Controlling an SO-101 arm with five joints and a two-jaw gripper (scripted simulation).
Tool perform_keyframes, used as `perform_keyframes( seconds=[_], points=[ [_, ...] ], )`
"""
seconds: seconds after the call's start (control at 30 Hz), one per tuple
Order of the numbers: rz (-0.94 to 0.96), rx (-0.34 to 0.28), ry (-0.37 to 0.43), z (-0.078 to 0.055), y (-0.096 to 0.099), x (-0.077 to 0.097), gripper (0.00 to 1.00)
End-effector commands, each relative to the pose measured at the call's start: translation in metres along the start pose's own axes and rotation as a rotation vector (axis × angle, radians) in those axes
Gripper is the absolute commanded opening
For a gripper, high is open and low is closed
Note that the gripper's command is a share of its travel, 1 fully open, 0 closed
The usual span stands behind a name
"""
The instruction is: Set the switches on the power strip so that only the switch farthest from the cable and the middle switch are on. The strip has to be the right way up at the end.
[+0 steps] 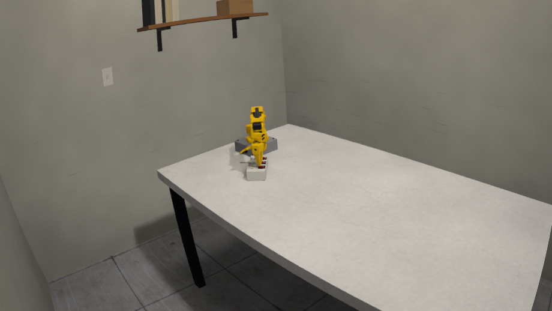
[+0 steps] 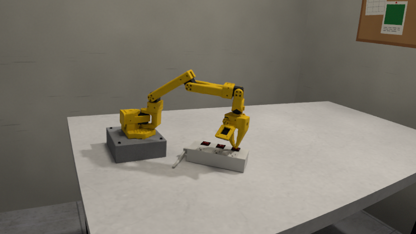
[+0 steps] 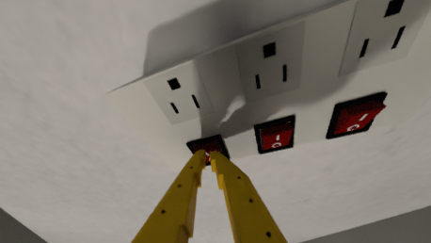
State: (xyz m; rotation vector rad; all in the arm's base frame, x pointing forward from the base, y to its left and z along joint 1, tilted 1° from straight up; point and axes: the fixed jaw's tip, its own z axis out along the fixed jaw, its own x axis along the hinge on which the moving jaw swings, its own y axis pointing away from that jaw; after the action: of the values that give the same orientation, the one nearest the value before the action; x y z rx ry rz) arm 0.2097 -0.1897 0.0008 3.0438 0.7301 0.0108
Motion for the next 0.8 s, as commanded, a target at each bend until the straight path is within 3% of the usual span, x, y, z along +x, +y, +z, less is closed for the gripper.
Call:
perform_keyframes(
  seconds=[0.0, 0.77],
  points=[
    [-0.001, 0.004, -0.001, 0.0012, -0.0006, -0.0018, 0.0],
    [-0.002, 0.004, -0.001, -0.0034, 0.0011, -0.0008, 0.0]
  ],
)
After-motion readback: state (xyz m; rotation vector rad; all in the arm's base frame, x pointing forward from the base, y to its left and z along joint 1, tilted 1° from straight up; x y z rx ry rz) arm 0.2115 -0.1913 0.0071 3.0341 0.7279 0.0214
